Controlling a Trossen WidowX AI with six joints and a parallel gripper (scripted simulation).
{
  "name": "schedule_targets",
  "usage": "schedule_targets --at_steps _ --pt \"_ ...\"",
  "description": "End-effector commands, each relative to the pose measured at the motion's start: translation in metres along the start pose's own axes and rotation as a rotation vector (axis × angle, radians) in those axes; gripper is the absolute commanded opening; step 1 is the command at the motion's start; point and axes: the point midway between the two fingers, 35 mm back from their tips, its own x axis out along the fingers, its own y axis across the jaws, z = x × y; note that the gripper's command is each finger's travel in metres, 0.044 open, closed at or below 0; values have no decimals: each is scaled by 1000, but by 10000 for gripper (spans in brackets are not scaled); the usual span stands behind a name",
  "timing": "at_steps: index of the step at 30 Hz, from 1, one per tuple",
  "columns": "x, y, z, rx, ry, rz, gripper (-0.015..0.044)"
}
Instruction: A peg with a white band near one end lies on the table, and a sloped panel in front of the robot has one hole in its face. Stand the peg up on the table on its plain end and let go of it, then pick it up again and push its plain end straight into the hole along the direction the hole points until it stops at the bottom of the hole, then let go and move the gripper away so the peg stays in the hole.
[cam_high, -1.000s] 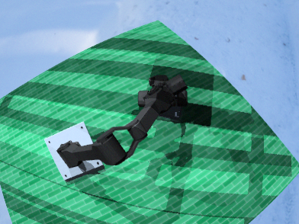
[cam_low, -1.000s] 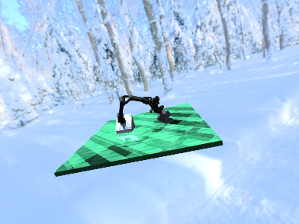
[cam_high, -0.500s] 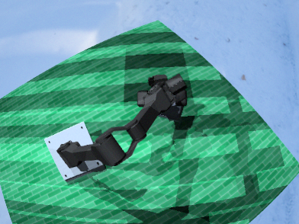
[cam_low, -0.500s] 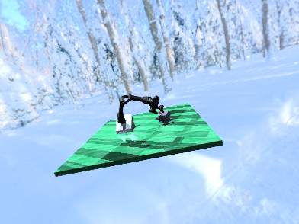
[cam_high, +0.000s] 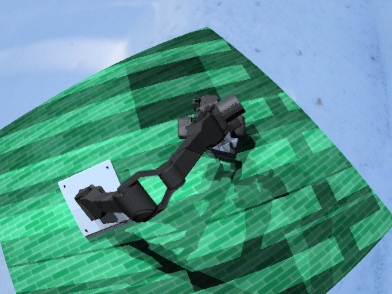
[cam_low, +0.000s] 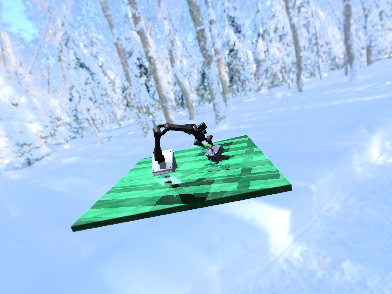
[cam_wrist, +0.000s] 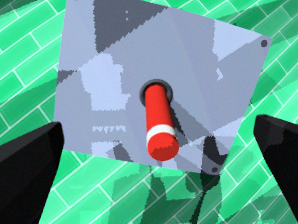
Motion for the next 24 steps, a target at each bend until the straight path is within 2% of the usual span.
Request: schedule_targets --at_steps 1,24 --pt "-9 -2 1 4 -2 -6 440" --pt "-56 1 1 -1 -4 -2 440"
